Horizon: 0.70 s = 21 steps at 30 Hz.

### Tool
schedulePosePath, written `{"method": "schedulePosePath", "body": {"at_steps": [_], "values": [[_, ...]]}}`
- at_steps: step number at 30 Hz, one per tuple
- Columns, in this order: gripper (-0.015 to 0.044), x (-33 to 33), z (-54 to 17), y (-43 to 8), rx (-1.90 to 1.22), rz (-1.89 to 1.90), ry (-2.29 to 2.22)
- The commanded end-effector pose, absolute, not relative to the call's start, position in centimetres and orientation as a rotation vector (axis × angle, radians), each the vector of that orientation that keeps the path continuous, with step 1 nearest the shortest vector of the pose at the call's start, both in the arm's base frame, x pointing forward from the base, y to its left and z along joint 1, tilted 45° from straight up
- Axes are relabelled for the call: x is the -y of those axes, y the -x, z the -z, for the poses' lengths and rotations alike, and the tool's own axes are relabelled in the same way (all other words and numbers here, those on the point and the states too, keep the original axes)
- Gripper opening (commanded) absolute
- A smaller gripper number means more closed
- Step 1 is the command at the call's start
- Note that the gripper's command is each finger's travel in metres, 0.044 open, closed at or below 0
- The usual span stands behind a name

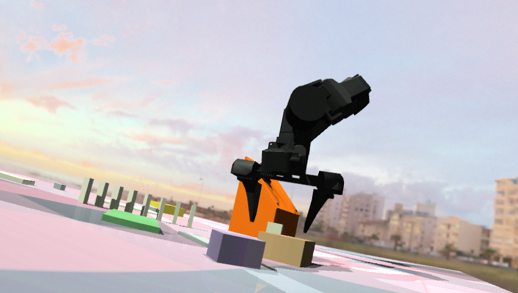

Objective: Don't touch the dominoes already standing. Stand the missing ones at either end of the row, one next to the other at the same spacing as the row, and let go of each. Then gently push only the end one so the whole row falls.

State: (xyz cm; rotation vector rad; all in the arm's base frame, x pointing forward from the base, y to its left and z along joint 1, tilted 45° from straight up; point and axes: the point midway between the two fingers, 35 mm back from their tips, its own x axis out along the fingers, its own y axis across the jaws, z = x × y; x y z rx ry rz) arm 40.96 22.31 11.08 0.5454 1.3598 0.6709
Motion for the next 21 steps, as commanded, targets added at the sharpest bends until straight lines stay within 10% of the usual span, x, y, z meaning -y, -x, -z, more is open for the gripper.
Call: {"method": "schedulePosePath", "body": {"at_steps": [1,12,21], "values": [[0.0440,-22.4,-10.4,-41.4,-1.354,-0.654,-0.555],[0.0440,-23.5,-9.4,-41.5,-1.354,-0.655,-0.556],[0.0204,-23.5,-9.4,-41.5,-1.354,-0.655,-0.556]]}}
